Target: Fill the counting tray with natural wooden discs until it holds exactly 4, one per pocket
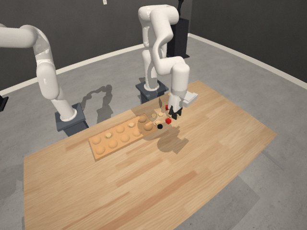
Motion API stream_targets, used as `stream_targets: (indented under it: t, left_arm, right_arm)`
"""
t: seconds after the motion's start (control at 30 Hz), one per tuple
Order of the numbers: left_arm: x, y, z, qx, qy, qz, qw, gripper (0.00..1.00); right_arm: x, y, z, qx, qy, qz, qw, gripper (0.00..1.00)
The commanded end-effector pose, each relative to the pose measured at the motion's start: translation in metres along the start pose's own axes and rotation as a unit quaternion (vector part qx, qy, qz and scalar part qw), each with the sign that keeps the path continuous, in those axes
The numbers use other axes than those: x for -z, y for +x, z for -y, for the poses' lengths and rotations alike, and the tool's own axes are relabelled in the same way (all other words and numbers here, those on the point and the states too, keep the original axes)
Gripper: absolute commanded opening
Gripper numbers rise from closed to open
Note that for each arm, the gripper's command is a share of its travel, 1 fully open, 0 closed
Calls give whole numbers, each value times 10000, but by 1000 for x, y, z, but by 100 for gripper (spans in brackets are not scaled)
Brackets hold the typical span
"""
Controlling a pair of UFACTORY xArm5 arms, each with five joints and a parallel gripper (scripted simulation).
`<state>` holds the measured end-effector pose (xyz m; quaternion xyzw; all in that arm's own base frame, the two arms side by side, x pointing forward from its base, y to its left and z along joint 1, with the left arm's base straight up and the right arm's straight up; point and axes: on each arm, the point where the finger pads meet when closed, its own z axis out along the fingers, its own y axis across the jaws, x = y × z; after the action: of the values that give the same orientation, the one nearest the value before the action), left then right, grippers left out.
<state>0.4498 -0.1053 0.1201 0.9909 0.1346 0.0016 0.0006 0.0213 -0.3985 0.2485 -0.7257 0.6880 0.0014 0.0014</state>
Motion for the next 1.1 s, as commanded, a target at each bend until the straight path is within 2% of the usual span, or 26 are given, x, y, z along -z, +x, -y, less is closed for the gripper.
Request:
stream_targets:
  t: [0.0,0.23,0.47,0.7,0.77,1.07]
  left_arm:
    - [4,0,-1,0,-2,-4,10000,0]
    - [5,1,-9,0,-2,-4,10000,0]
    - [9,3,-38,0,-4,-4,10000,0]
    - [15,0,-92,0,-6,-3,10000,0]
    - [15,0,-92,0,-6,-3,10000,0]
    - [23,-22,-186,0,-10,-2,10000,0]
  right_arm:
    - [1,1,0,0,0,-20,10000,100]
    - [1,1,0,0,0,-20,10000,100]
    - [1,1,0,0,0,-20,10000,100]
    - [1,1,0,0,0,-20,10000,100]
    - [1,1,0,0,0,-20,10000,100]
    - [1,1,0,0,0,-20,10000,100]
